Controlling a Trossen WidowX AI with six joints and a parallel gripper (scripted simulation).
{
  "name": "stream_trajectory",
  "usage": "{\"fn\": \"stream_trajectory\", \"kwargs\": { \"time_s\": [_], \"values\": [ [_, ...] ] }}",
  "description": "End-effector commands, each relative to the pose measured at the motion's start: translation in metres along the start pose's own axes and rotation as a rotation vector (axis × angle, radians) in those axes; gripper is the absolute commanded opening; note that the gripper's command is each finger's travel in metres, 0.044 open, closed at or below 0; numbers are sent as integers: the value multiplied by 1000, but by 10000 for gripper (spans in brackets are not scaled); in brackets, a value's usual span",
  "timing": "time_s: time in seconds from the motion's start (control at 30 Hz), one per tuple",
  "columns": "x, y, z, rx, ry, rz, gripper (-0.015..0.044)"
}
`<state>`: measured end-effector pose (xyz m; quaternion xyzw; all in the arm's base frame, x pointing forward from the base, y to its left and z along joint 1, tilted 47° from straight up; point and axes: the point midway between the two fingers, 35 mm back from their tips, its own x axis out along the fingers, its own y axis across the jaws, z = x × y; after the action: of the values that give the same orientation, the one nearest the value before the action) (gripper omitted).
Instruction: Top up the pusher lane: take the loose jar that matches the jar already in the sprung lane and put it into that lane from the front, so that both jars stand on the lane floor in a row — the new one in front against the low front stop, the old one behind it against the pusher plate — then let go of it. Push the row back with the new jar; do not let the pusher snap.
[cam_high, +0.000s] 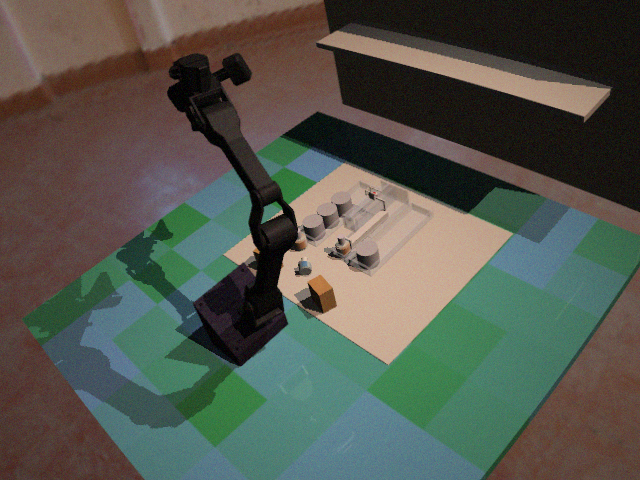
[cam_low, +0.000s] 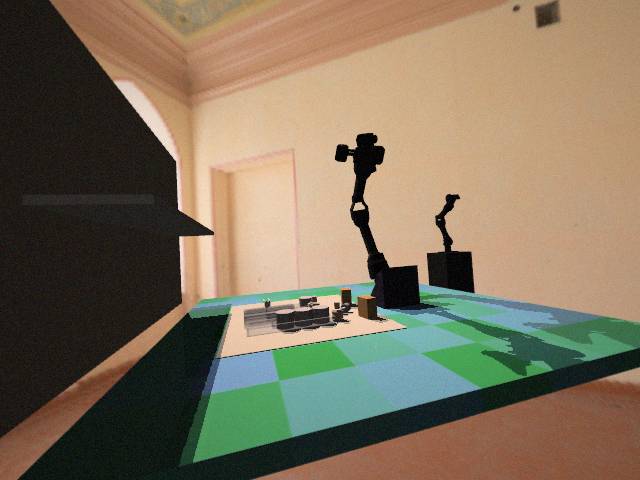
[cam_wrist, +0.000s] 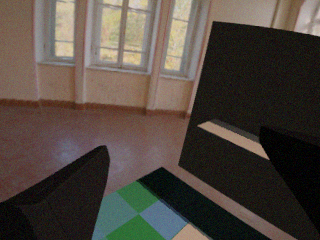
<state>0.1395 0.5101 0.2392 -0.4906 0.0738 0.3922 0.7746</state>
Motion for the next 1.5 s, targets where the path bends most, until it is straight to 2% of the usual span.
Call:
{"fn": "stream_trajectory", "kwargs": {
  "time_s": [0.0, 0.23, 0.47, 0.67, 0.9, 1.23, 1.47],
  "values": [
    [43, 12, -60, 101, 192, 31, 440],
    [86, 22, -158, 288, 495, 25, 440],
    [103, 31, -265, 489, 828, -41, 440],
    [92, 39, -357, 661, 1140, -158, 440],
    [55, 48, -452, 826, 1518, -373, 440],
    [55, 46, -459, 837, 1551, -396, 440],
    [56, 52, -483, 836, 1551, -397, 440]
  ]
}}
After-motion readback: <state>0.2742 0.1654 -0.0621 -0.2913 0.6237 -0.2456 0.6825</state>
